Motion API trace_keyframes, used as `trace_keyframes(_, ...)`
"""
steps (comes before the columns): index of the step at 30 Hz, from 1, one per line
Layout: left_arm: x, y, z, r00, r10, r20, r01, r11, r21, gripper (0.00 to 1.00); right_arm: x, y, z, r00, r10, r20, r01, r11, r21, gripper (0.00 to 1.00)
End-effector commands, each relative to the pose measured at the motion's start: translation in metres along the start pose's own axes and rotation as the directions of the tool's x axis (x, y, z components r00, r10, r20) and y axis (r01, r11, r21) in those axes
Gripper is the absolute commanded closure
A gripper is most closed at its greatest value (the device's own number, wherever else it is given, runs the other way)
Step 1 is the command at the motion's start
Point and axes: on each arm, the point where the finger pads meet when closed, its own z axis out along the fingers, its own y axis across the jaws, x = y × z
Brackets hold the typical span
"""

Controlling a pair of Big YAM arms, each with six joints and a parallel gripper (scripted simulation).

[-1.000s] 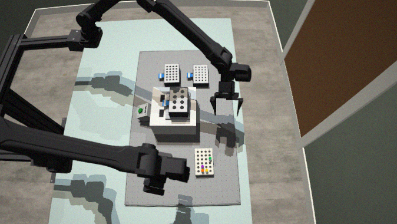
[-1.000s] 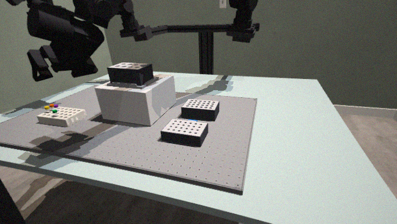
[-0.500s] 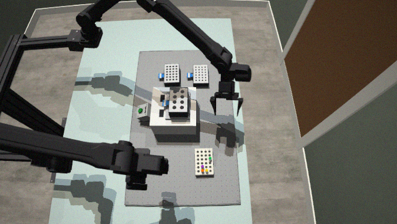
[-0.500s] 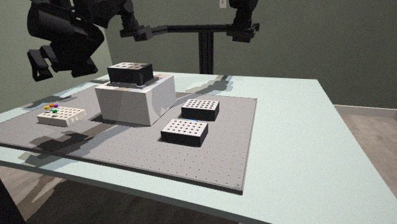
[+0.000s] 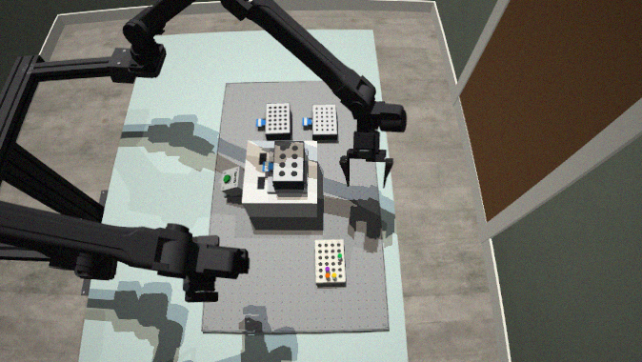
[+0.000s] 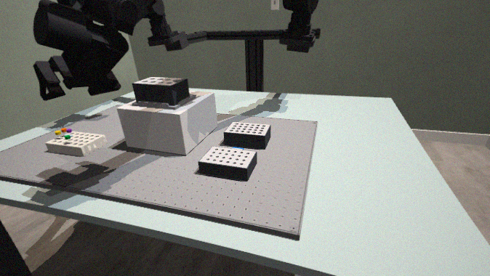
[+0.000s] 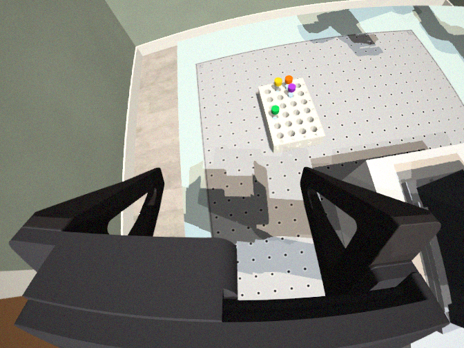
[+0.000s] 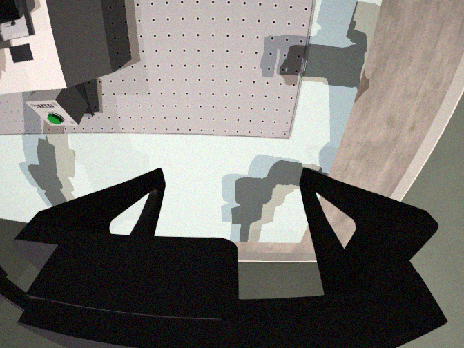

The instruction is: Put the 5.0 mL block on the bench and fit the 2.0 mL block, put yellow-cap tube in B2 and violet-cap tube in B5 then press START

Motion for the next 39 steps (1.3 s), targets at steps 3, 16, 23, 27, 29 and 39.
trace_keyframes(3,-0.035,0.040,-0.025,0.997,0.072,0.025,-0.070,0.995,-0.072,0.00,-0.008,0.002,-0.006,0.999,-0.006,0.042,0.005,1.000,0.006,0.00)
trace_keyframes(16,-0.034,0.040,-0.025,0.997,0.072,0.025,-0.070,0.995,-0.071,0.00,0.011,0.007,-0.002,0.999,0.029,0.046,-0.029,1.000,0.010,0.00)
trace_keyframes(23,-0.034,0.040,-0.024,0.997,0.072,0.025,-0.070,0.995,-0.071,0.00,0.020,0.009,-0.001,0.999,0.029,0.043,-0.029,1.000,0.009,0.00)
trace_keyframes(27,-0.034,0.040,-0.024,0.997,0.072,0.025,-0.070,0.995,-0.071,0.00,0.027,0.011,0.000,0.999,0.032,0.044,-0.032,0.999,0.009,0.00)
trace_keyframes(29,-0.032,0.038,-0.033,0.999,0.042,0.010,-0.041,0.996,-0.077,1.00,0.029,0.012,0.000,0.998,0.033,0.044,-0.034,0.999,0.008,0.00)
trace_keyframes(39,-0.011,0.023,-0.089,0.982,-0.174,-0.073,0.165,0.979,-0.120,1.00,0.041,0.015,0.003,0.999,0.026,0.042,-0.026,1.000,0.008,0.00)
